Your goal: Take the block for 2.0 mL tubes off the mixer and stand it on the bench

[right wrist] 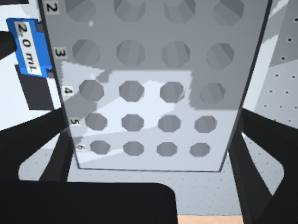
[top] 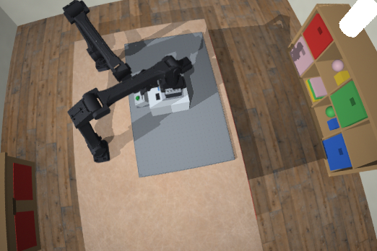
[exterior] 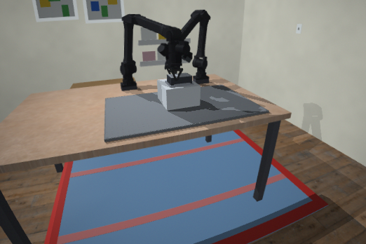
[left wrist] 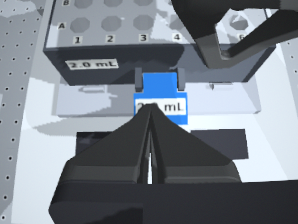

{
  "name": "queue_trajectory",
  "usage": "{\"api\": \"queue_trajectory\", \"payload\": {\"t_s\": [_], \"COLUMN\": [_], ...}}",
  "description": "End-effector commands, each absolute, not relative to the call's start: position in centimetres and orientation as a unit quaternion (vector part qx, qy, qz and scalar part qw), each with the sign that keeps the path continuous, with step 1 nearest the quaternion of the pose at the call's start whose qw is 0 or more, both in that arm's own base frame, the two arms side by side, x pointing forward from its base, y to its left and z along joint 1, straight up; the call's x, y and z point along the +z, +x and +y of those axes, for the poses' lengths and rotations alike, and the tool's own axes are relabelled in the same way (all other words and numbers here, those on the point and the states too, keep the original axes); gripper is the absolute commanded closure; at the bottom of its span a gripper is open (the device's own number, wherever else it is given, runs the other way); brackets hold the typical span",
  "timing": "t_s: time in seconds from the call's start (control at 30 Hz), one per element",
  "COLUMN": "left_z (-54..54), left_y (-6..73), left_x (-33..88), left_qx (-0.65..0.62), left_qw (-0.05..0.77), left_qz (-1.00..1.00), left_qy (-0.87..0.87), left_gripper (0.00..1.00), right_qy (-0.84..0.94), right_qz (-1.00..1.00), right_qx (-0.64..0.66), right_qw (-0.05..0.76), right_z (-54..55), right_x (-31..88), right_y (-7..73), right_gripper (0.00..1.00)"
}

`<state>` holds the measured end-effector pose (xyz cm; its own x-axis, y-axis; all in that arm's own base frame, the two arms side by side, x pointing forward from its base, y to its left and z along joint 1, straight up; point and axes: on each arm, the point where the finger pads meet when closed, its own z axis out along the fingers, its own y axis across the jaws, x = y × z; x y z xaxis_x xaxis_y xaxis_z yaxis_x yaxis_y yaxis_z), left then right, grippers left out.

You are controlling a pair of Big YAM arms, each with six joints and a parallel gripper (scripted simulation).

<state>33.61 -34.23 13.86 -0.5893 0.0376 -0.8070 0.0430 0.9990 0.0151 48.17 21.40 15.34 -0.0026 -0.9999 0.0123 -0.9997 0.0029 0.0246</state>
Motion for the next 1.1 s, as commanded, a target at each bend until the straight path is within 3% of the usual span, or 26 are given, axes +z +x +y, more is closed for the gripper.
{"api": "queue_trajectory", "payload": {"t_s": [0.0, 1.07], "left_z": [-34.0, -36.3], "left_y": [32.6, 34.0], "left_x": [11.1, 14.1], "left_qx": [0.017, -0.013], "left_qw": [0.435, 0.453], "left_qz": [0.899, 0.891], "left_qy": [0.044, 0.029], "left_gripper": [1.00, 1.00], "right_qy": [0.709, 0.709], "right_qz": [-0.705, -0.705], "right_qx": [-0.012, -0.012], "right_qw": [0.011, 0.009], "right_z": [22.6, 22.7], "right_x": [15.5, 15.6], "right_y": [48.9, 48.8], "right_gripper": [1.00, 1.00]}}
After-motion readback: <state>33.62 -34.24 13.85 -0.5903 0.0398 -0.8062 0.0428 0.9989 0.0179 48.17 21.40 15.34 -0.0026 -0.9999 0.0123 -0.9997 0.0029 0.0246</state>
